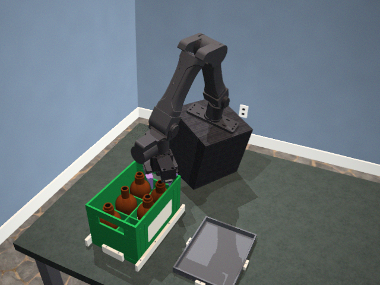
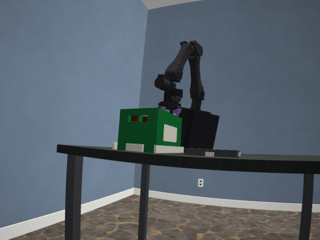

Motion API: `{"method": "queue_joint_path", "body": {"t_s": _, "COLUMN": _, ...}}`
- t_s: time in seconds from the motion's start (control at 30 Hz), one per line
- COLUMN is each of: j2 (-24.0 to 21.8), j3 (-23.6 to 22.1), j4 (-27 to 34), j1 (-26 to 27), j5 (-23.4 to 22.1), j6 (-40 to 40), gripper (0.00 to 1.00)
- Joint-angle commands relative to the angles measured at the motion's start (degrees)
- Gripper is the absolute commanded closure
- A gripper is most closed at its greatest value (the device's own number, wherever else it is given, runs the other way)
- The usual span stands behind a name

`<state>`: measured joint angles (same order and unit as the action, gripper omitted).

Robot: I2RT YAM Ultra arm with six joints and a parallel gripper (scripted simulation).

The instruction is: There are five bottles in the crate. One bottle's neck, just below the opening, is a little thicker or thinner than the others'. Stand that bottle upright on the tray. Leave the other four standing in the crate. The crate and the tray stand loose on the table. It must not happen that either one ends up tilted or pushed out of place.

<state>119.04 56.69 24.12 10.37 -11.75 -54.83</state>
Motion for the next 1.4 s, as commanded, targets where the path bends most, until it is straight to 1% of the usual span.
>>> {"method": "queue_joint_path", "body": {"t_s": 0.0, "j2": -0.28, "j3": -1.38, "j4": -1.52, "j1": -0.16, "j5": -0.12, "j6": 0.47, "gripper": 0.39}}
{"method": "queue_joint_path", "body": {"t_s": 0.2, "j2": 0.51, "j3": -1.44, "j4": -1.63, "j1": -0.27, "j5": -0.11, "j6": 0.46, "gripper": 0.39}}
{"method": "queue_joint_path", "body": {"t_s": 1.37, "j2": 0.53, "j3": -1.44, "j4": -1.64, "j1": -0.27, "j5": -0.11, "j6": 0.45, "gripper": 0.39}}
